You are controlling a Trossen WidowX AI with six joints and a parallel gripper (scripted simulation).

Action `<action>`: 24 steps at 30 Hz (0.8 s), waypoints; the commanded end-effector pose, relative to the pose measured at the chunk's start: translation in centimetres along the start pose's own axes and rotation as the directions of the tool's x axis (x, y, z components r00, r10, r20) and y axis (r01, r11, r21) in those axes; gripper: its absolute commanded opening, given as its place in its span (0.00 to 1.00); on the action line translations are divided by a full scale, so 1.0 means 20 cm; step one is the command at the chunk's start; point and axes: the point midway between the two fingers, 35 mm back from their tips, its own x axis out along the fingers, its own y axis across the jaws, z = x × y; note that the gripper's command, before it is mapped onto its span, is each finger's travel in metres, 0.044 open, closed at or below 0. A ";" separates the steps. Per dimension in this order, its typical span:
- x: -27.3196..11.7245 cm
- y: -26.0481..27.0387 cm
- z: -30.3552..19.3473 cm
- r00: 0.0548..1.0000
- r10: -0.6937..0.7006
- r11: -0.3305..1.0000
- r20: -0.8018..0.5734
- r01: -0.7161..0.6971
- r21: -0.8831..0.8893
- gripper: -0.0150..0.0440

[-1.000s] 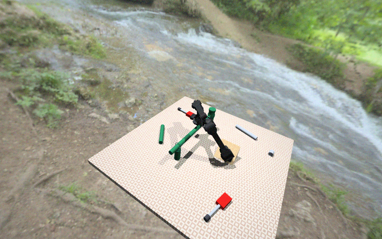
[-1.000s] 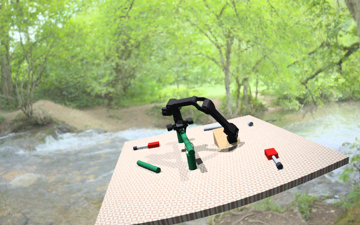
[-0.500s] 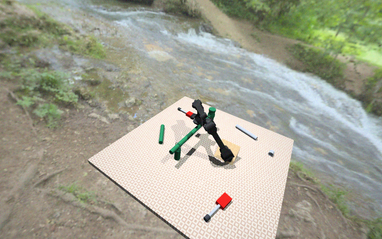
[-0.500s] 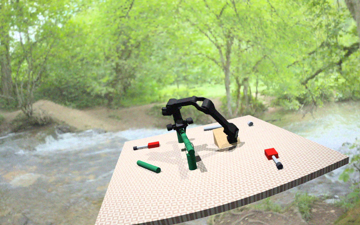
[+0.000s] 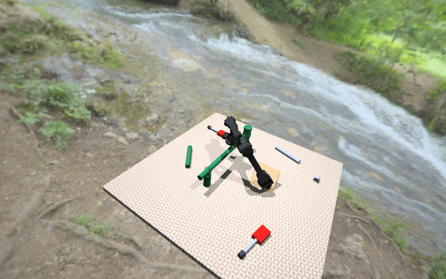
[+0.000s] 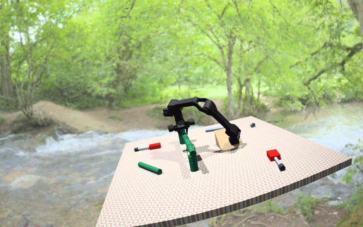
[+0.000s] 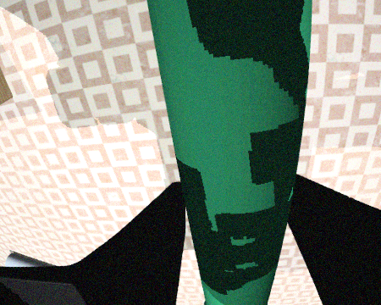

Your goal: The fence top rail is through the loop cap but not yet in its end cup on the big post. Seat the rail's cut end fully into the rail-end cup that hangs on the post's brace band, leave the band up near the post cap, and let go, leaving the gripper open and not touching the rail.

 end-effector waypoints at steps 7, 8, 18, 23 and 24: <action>-0.16 0.01 0.11 1.000 -0.020 0.999 -0.003 0.020 0.039 1.00; -0.19 0.02 0.13 1.000 -0.024 0.999 -0.004 0.024 0.045 1.00; -0.37 0.05 0.16 0.993 -0.100 0.994 -0.059 0.103 0.047 1.00; -0.41 0.06 0.16 0.990 -0.119 0.991 -0.073 0.123 0.048 1.00; -0.41 0.06 0.16 0.990 -0.119 0.991 -0.073 0.123 0.048 1.00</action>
